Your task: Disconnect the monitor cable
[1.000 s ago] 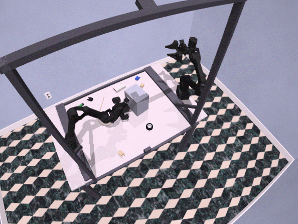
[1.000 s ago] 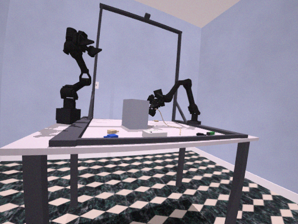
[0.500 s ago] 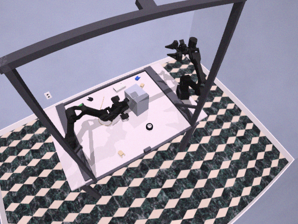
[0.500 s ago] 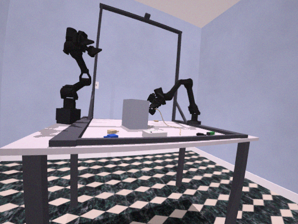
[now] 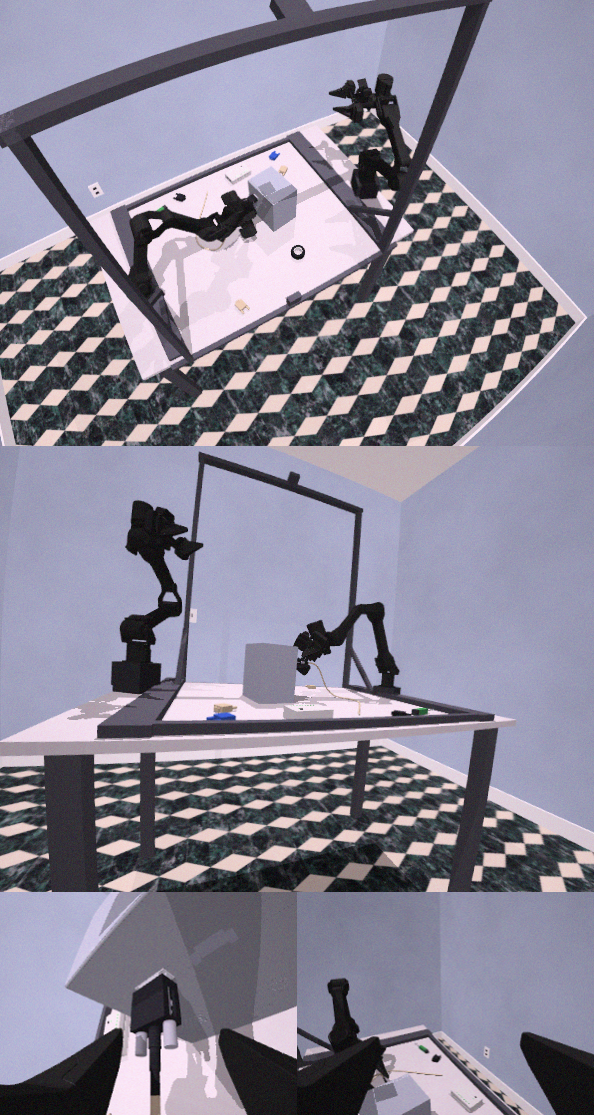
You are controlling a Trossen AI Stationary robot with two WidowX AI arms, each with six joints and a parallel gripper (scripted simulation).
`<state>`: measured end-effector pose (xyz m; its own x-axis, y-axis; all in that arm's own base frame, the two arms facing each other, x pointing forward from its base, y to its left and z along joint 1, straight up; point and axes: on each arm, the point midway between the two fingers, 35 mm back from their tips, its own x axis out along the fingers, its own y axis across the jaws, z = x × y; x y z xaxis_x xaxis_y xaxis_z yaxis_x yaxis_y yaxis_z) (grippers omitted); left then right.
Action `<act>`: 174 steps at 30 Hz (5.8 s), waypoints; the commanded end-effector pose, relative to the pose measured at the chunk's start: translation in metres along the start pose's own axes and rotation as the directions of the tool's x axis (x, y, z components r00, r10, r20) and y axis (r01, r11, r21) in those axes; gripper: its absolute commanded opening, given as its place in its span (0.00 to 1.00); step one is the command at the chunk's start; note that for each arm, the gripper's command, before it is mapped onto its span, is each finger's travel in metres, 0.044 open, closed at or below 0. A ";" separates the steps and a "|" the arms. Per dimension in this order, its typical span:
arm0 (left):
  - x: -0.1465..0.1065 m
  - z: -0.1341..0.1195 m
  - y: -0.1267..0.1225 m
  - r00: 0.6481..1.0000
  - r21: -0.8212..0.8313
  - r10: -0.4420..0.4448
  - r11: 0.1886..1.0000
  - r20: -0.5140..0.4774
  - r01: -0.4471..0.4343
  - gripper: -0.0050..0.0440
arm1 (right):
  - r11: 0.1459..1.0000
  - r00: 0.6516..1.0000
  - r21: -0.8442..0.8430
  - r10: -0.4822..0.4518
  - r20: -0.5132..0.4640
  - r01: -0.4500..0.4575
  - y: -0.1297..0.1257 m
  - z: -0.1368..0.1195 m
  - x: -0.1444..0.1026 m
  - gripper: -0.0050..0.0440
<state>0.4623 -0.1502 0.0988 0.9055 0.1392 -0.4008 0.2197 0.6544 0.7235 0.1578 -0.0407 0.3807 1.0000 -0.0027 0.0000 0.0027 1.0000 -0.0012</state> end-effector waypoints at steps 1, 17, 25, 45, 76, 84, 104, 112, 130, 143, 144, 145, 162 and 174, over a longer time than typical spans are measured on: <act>-0.003 0.009 0.009 1.000 -0.023 0.013 1.000 0.020 -0.013 0.84 | 1.000 1.000 -0.004 0.003 0.001 -0.003 0.001 0.003 0.000 1.00; 0.000 0.010 0.007 0.997 0.054 0.063 0.996 0.038 -0.065 1.00 | 1.000 1.000 -0.004 0.003 0.001 -0.003 0.001 0.003 0.000 1.00; 0.003 0.008 -0.002 0.964 0.343 0.252 0.901 0.079 -0.264 1.00 | 1.000 1.000 -0.004 0.003 0.001 -0.003 0.001 0.003 0.000 1.00; -0.001 0.005 -0.004 0.938 0.432 0.333 0.835 0.093 -0.339 0.46 | 1.000 1.000 -0.004 0.003 0.001 -0.003 0.001 0.003 0.000 1.00; -0.002 0.006 -0.001 0.961 0.342 0.270 0.898 0.064 -0.276 0.10 | 1.000 1.000 -0.004 0.003 0.001 -0.003 0.001 0.003 0.000 1.00; -0.002 0.007 0.001 0.974 0.271 0.221 0.936 0.047 -0.225 0.10 | 1.000 1.000 -0.004 0.003 0.001 -0.003 0.001 0.003 0.000 1.00; -0.003 0.008 0.004 0.991 0.141 0.129 0.981 0.027 -0.131 0.10 | 1.000 1.000 -0.004 0.003 0.001 -0.003 0.001 0.003 0.000 1.00; -0.003 0.008 0.006 0.997 0.062 0.073 0.995 0.021 -0.074 0.10 | 1.000 1.000 -0.004 0.003 0.001 -0.003 0.001 0.003 0.000 1.00; -0.003 0.009 0.009 1.000 -0.023 0.013 1.000 0.020 -0.013 0.40 | 1.000 1.000 -0.004 0.003 0.001 -0.003 0.001 0.003 0.000 1.00; -0.003 0.009 0.009 1.000 -0.023 0.013 1.000 0.020 -0.013 0.93 | 1.000 1.000 -0.004 0.003 0.001 -0.003 0.001 0.003 0.000 1.00; -0.003 0.009 0.009 1.000 -0.023 0.013 1.000 0.020 -0.013 0.98 | 1.000 1.000 -0.004 0.003 0.001 -0.003 0.001 0.003 0.000 1.00; -0.003 0.009 0.009 1.000 -0.023 0.013 1.000 0.020 -0.013 1.00 | 1.000 1.000 -0.004 0.003 0.001 -0.003 0.001 0.003 0.000 1.00; 0.004 0.007 -0.002 0.980 0.278 0.191 0.939 0.061 -0.200 1.00 | 1.000 1.000 -0.004 0.003 0.001 -0.003 0.001 0.003 0.000 1.00; -0.001 0.005 -0.004 0.938 0.432 0.333 0.835 0.093 -0.339 1.00 | 1.000 1.000 -0.004 0.003 0.001 -0.003 0.001 0.003 0.000 1.00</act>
<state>0.4648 -0.1569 0.0952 0.9570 0.2696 -0.1070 0.0508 0.2074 0.9769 0.1578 -0.0407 0.3807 1.0000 -0.0027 0.0000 0.0027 1.0000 -0.0012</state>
